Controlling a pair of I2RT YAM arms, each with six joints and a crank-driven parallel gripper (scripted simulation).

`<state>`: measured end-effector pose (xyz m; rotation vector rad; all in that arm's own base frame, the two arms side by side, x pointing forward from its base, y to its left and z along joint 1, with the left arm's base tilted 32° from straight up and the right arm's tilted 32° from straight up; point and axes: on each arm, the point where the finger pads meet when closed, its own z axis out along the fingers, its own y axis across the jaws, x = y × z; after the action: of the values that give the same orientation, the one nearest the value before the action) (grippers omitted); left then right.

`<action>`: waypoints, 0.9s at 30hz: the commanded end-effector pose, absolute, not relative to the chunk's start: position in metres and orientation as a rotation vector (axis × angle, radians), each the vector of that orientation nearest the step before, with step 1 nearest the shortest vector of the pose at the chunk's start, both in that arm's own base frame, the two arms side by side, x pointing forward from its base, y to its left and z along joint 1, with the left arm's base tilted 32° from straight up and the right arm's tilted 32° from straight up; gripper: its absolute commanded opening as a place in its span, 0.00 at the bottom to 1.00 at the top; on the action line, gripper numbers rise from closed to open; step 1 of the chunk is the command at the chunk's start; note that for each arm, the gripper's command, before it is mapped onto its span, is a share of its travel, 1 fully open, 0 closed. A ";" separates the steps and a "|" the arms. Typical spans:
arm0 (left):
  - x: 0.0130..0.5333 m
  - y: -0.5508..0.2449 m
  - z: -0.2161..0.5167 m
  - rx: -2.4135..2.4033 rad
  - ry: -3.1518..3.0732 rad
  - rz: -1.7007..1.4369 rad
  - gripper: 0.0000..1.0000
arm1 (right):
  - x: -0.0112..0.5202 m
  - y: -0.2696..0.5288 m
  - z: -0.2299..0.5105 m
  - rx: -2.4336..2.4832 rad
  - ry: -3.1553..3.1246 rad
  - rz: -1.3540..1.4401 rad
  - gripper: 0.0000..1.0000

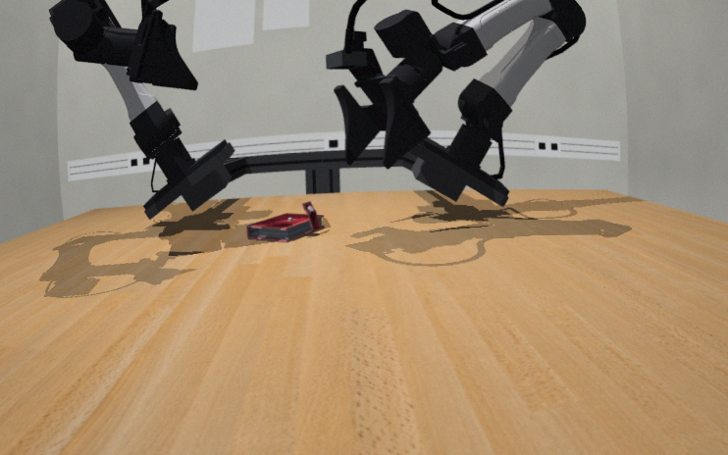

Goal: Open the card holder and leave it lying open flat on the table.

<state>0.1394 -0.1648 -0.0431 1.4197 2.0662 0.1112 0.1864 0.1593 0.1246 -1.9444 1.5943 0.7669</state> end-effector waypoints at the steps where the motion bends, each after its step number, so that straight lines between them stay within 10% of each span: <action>1: 0.146 -0.208 -0.052 1.367 2.015 0.027 1.00 | 0.168 0.171 0.128 -1.975 1.513 0.873 1.00; 16: 0.124 -0.224 -0.089 1.527 2.003 0.036 1.00 | 0.153 0.180 0.119 -2.028 1.478 0.928 1.00; 21: 0.123 -0.218 -0.095 1.650 1.997 0.033 0.39 | 0.160 0.177 0.115 -2.012 1.513 0.889 1.00; 27: 0.123 -0.213 -0.099 1.798 1.984 0.001 0.39 | 0.168 0.174 0.113 -1.981 1.548 0.859 1.00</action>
<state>0.1256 -0.2062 -0.0971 1.6834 2.0141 0.0409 0.1600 0.1721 0.1120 -1.9989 1.5483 0.8935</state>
